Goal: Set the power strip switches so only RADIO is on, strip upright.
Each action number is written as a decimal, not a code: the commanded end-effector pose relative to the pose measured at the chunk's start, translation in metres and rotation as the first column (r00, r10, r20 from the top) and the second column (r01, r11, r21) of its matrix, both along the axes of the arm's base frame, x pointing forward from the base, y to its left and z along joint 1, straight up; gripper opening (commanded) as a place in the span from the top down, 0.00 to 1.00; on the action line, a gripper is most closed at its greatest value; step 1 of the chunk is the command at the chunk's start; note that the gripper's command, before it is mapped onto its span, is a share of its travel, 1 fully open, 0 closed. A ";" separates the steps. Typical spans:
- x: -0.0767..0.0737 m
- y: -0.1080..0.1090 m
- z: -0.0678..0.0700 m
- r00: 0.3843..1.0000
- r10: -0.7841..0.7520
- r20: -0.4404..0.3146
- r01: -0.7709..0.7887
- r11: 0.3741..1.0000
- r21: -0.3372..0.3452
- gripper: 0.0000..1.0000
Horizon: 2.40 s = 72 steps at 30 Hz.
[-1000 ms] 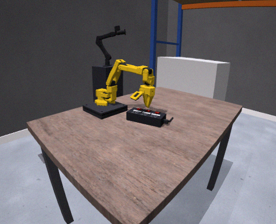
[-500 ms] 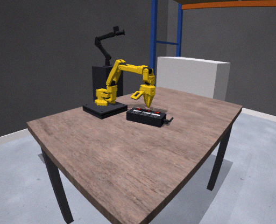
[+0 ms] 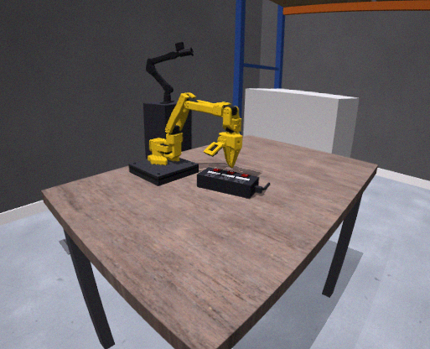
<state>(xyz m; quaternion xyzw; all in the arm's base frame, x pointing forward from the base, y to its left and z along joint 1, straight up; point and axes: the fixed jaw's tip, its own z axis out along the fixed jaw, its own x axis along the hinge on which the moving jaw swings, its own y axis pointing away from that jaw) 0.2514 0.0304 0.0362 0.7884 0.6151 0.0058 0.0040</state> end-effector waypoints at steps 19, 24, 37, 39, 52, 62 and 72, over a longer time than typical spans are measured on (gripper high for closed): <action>-0.001 -0.001 -0.009 1.000 0.005 -0.013 -0.005 1.000 -0.001 1.00; -0.002 -0.001 -0.011 1.000 0.006 -0.013 -0.006 1.000 -0.001 1.00; -0.006 -0.001 -0.016 1.000 0.007 -0.013 -0.007 1.000 -0.001 1.00; -0.006 -0.001 -0.016 1.000 0.007 -0.013 -0.007 1.000 -0.001 1.00; -0.006 -0.001 -0.016 1.000 0.007 -0.013 -0.007 1.000 -0.001 1.00; -0.005 -0.001 -0.013 1.000 0.007 -0.013 -0.007 1.000 -0.001 1.00; -0.005 -0.001 -0.012 1.000 0.008 -0.013 -0.008 1.000 -0.001 1.00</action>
